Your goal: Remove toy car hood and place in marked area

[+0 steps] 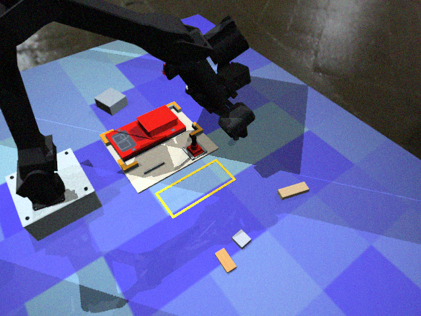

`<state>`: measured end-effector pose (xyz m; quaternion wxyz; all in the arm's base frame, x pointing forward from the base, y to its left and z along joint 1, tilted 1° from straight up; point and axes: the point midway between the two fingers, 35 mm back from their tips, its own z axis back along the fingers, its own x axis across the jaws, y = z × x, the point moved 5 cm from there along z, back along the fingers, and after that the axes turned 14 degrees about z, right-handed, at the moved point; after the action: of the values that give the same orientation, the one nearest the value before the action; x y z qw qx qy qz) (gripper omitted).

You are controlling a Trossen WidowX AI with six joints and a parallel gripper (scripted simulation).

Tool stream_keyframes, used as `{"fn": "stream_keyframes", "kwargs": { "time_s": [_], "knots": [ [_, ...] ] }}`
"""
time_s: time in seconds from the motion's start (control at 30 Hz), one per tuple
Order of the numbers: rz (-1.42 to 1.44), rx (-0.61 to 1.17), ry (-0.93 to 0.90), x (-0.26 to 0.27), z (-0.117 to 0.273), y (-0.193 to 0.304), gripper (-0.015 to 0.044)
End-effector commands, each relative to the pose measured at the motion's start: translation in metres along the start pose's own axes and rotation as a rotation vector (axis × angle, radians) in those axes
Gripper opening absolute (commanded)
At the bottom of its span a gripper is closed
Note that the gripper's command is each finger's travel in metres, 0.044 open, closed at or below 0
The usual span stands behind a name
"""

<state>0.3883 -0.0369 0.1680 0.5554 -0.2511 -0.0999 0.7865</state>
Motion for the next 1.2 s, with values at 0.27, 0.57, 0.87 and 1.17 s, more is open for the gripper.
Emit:
{"fn": "stream_keyframes", "kwargs": {
  "time_s": [0.27, 0.57, 0.87, 1.17],
  "knots": [
    [0.06, 0.254, -0.258, 0.148, 0.014, 0.003, 0.044],
    [0.108, 0.411, -0.308, 0.215, 0.034, 0.019, 0.044],
    [0.108, 0.411, -0.308, 0.217, 0.03, 0.021, 0.044],
    [0.108, 0.411, -0.308, 0.219, 0.023, 0.024, 0.044]
  ]
}}
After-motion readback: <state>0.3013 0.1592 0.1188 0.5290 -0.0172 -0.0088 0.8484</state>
